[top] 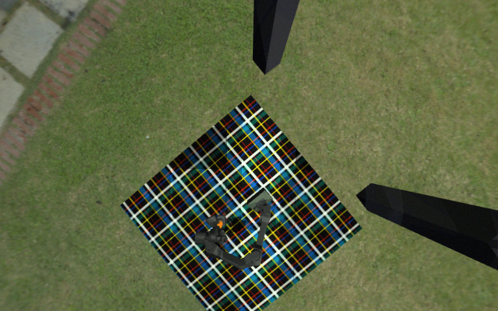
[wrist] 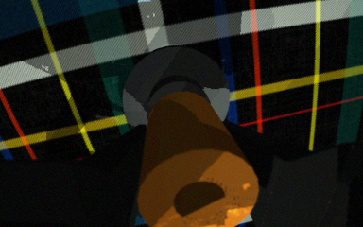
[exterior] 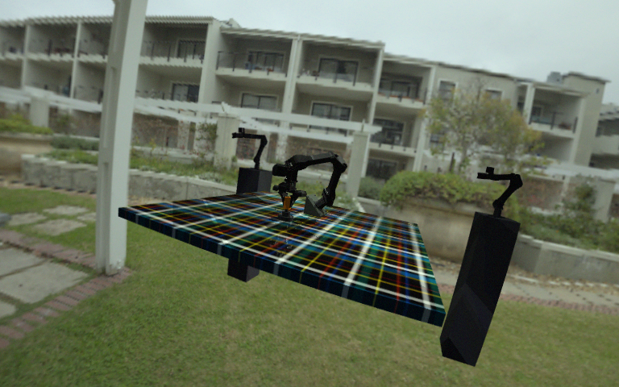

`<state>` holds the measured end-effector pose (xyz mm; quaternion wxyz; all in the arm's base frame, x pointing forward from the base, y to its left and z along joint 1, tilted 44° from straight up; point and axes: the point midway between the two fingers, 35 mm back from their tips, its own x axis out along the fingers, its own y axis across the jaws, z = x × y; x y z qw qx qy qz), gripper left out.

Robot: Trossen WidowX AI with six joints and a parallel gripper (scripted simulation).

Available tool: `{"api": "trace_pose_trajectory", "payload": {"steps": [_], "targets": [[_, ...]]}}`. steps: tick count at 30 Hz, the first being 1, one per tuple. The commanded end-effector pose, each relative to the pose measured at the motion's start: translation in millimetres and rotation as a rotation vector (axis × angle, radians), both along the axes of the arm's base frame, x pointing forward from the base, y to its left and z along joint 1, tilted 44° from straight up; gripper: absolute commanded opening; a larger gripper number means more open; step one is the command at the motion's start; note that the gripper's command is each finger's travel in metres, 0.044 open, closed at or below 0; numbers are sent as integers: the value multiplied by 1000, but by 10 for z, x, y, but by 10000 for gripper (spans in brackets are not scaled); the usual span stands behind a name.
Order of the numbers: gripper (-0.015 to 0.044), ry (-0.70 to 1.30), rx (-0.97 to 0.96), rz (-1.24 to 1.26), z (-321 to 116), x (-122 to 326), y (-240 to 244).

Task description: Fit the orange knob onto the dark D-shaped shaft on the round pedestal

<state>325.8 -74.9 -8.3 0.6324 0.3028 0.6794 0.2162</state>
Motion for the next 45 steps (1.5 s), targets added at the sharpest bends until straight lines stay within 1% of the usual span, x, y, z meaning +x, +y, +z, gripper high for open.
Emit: {"api": "trace_pose_trajectory", "payload": {"steps": [1,8,15,45], "targets": [[0,1,0,-4,2,13,0],[0,7,0,-11,43,32,-23],[0,144,-3,-157,36,42,-29],[0,144,-3,-157,2,12,1]]}}
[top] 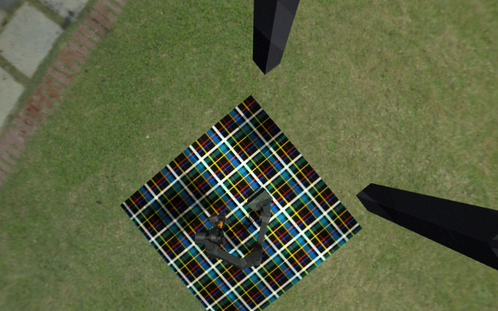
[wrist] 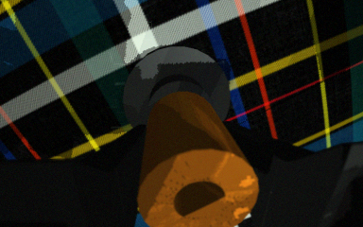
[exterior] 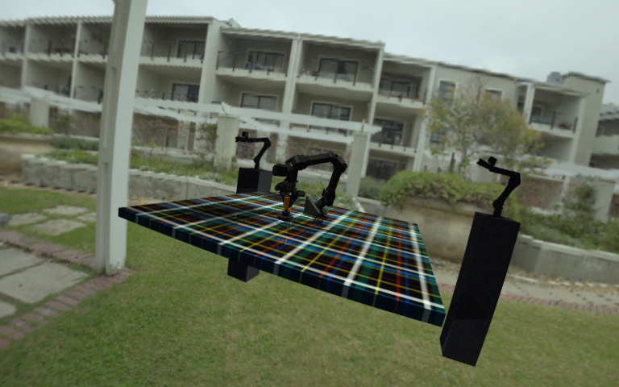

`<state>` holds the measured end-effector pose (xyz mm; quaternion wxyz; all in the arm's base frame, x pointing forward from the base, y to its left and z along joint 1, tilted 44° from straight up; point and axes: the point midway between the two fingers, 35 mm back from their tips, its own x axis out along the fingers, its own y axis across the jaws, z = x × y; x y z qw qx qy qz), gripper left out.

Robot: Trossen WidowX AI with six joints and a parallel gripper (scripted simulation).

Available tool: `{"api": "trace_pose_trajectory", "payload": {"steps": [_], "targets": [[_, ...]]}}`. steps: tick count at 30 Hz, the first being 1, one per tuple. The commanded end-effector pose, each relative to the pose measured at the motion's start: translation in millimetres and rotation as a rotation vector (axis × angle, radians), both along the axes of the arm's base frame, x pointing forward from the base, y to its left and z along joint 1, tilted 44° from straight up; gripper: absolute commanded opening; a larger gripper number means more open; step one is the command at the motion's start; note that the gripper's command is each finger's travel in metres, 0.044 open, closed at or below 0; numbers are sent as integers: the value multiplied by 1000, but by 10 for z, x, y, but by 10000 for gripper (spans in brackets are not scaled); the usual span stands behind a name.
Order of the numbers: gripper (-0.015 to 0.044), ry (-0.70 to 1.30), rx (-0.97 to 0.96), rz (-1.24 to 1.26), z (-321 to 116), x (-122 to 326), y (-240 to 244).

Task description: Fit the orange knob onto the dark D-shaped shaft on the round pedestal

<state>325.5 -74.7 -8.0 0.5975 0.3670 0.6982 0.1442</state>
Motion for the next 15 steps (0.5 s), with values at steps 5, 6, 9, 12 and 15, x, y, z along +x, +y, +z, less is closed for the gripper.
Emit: {"api": "trace_pose_trajectory", "payload": {"steps": [5,6,9,12,15], "targets": [[0,1,0,-5,-1,15,-2],[0,1,0,-5,5,17,-9],[0,1,0,-5,24,25,-25],[0,7,0,-11,35,31,-31],[0,60,-1,-68,38,35,-34]]}}
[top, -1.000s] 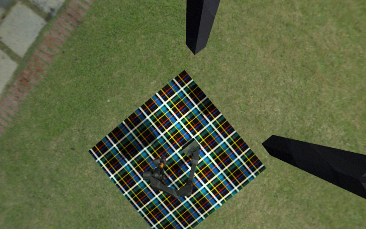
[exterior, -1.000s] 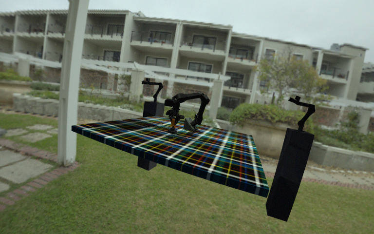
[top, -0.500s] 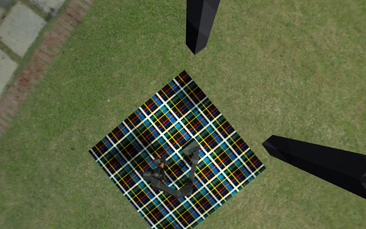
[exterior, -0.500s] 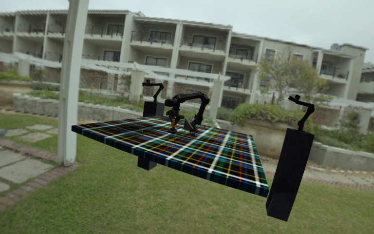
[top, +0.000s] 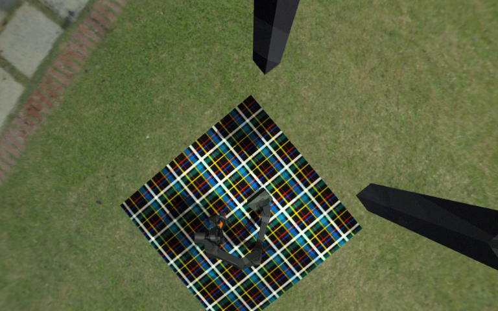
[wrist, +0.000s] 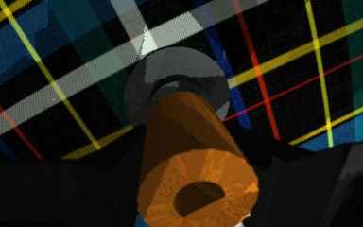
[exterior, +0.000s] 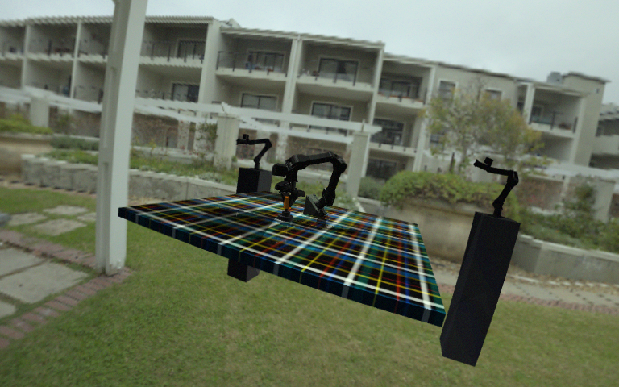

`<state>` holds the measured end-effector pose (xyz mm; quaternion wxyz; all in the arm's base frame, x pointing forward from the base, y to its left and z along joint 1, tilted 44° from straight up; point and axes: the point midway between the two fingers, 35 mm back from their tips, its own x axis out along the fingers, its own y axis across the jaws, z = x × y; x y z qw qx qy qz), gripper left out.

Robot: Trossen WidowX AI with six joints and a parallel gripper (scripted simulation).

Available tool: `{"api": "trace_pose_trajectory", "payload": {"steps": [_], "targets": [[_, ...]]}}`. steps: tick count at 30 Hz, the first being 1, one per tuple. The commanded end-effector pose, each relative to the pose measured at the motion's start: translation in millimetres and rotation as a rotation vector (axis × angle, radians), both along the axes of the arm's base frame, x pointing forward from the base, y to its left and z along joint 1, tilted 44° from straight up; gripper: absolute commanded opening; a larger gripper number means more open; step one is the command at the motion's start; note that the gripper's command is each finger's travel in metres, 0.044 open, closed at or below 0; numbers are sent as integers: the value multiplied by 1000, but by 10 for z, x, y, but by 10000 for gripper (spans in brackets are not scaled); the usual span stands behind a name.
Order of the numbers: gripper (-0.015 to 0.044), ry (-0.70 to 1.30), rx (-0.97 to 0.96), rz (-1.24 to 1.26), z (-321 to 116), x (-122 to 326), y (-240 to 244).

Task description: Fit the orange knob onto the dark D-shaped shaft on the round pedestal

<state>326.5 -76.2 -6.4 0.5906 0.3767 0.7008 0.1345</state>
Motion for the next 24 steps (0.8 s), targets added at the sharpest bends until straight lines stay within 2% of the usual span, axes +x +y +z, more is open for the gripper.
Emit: {"api": "trace_pose_trajectory", "payload": {"steps": [1,4,24], "targets": [[0,64,-4,-74,23,29,-19],[0,122,-6,-136,17,34,-17],[0,122,-5,-136,-13,-16,12]]}}
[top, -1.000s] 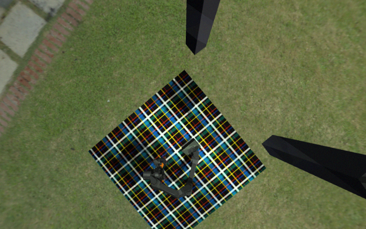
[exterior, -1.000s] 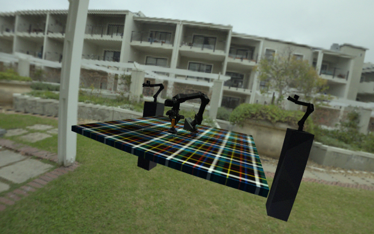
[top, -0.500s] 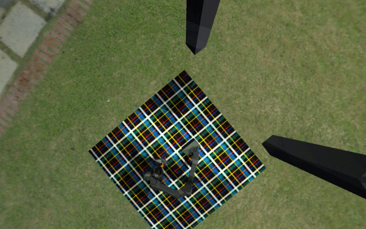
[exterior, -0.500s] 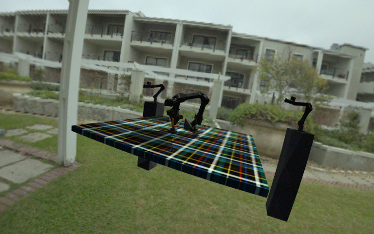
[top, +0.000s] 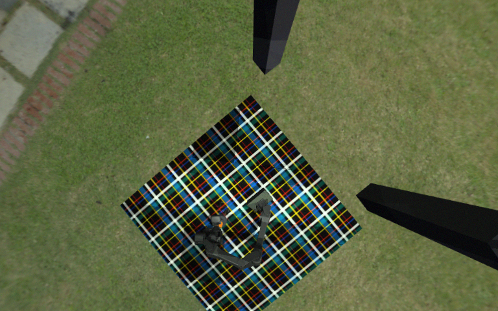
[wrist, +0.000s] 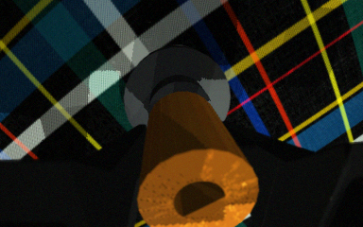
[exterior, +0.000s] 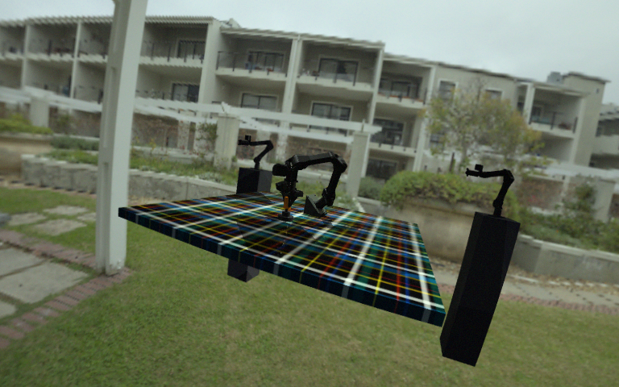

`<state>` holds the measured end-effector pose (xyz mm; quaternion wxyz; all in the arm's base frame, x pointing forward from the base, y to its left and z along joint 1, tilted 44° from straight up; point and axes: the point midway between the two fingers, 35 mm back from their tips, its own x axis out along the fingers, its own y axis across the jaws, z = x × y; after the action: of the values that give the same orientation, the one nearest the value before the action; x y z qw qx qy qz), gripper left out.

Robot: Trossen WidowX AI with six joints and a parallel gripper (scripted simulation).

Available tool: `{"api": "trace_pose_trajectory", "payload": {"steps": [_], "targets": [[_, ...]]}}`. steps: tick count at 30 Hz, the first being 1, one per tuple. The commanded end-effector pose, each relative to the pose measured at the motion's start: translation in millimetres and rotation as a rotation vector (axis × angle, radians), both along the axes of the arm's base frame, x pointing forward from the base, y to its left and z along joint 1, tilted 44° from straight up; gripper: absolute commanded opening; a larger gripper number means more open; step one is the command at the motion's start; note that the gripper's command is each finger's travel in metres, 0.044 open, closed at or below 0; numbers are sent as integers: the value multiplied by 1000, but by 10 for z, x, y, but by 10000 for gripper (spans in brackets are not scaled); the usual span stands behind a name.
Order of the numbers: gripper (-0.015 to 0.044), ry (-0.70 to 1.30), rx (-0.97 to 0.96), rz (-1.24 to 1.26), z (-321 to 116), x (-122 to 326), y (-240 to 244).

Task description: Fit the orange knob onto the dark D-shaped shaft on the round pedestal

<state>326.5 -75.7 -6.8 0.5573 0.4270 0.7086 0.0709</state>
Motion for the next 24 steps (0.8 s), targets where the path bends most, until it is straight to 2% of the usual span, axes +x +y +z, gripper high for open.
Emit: {"api": "trace_pose_trajectory", "payload": {"steps": [1,24], "targets": [[0,5,1,-5,-10,-16,7],[0,22,1,-24,25,22,-21]]}}
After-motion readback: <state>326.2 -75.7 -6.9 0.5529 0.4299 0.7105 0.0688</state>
